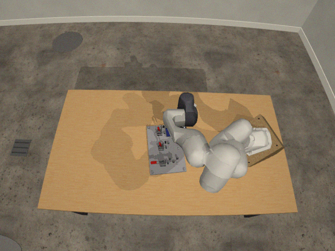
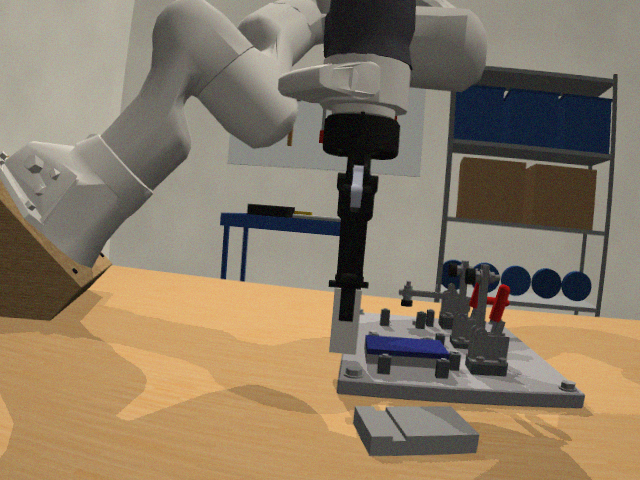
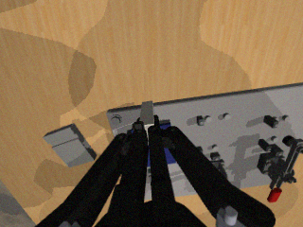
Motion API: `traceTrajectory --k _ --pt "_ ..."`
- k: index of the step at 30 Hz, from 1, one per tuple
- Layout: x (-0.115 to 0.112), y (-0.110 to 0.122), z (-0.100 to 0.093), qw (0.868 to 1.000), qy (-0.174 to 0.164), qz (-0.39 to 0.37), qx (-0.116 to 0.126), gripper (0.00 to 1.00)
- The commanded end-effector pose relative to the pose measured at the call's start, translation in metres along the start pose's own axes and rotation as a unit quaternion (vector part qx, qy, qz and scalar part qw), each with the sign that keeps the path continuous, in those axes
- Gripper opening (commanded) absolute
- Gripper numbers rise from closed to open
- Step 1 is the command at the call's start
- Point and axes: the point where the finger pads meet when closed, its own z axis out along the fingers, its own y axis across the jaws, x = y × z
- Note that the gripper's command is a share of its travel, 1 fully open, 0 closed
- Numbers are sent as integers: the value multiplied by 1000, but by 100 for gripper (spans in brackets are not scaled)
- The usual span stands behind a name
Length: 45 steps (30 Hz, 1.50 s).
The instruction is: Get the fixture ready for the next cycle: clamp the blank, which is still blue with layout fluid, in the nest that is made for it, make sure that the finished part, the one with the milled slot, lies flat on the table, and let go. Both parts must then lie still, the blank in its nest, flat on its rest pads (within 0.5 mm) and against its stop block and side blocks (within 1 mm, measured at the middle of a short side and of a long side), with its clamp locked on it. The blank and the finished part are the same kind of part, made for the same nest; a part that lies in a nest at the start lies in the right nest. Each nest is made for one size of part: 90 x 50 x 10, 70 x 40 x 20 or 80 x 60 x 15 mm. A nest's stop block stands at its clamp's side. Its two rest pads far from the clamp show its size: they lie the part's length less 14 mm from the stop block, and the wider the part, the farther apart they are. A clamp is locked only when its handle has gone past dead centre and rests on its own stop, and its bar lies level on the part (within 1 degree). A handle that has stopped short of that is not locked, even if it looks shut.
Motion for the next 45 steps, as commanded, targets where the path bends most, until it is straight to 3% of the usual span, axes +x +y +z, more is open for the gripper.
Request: traceTrajectory --k 1,45 --pt "-3 0 0 1000 -1 3 0 0" --pt "-13 0 0 1000 -1 3 0 0"
